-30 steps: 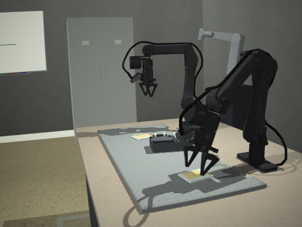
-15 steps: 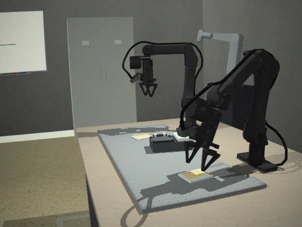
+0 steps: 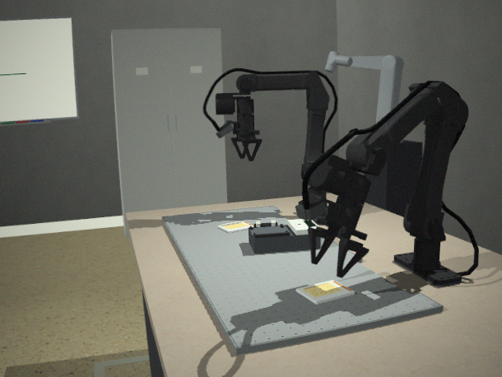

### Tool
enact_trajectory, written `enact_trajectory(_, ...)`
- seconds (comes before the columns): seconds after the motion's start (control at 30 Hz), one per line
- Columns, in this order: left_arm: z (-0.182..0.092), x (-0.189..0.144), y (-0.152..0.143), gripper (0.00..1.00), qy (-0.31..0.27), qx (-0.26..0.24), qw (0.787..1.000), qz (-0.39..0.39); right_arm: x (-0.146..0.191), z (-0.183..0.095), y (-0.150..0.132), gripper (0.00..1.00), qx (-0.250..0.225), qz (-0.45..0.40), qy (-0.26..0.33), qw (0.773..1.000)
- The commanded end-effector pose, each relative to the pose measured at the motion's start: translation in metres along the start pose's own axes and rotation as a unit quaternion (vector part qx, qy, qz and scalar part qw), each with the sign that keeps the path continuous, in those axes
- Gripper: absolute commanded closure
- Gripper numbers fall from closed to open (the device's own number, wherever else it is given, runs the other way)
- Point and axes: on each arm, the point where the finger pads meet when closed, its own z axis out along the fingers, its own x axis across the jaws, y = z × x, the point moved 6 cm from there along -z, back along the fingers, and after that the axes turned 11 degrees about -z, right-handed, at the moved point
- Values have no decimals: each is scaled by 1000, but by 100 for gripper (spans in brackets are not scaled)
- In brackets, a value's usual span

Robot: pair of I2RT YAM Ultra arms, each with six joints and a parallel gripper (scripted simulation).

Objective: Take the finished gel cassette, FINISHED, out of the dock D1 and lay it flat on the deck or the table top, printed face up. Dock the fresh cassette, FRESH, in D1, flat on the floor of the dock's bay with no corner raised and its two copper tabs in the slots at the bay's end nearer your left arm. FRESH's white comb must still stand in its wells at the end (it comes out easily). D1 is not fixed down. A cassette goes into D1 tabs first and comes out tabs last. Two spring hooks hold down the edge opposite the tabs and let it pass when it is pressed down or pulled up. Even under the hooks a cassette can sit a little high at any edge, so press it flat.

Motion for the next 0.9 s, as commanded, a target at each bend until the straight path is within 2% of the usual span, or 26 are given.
enact_trajectory(0.0, -14, -2, 13, 2, -5, -27, 1000, 1, -2, -7, 4, 0, -2, 8, 7, 1000)
enact_trajectory(0.43, -30, -2, 12, 2, -5, -27, 1000, 1, -2, -7, 4, 0, -2, 8, 7, 1000)
enact_trajectory(0.67, -30, -2, 12, 2, -5, -27, 1000, 1, -2, -7, 4, 0, -2, 8, 7, 1000)
enact_trajectory(0.77, -45, -1, 20, 3, 1, 20, 1000, 18, -2, -7, 4, 0, -2, 8, 7, 1000)
enact_trajectory(0.83, -45, -1, 20, 3, 1, 20, 1000, 18, -2, -7, 4, 0, -2, 8, 7, 1000)
enact_trajectory(0.87, -50, 0, 22, 3, 3, 35, 999, 24, -2, -7, 4, 0, -2, 8, 7, 1000)
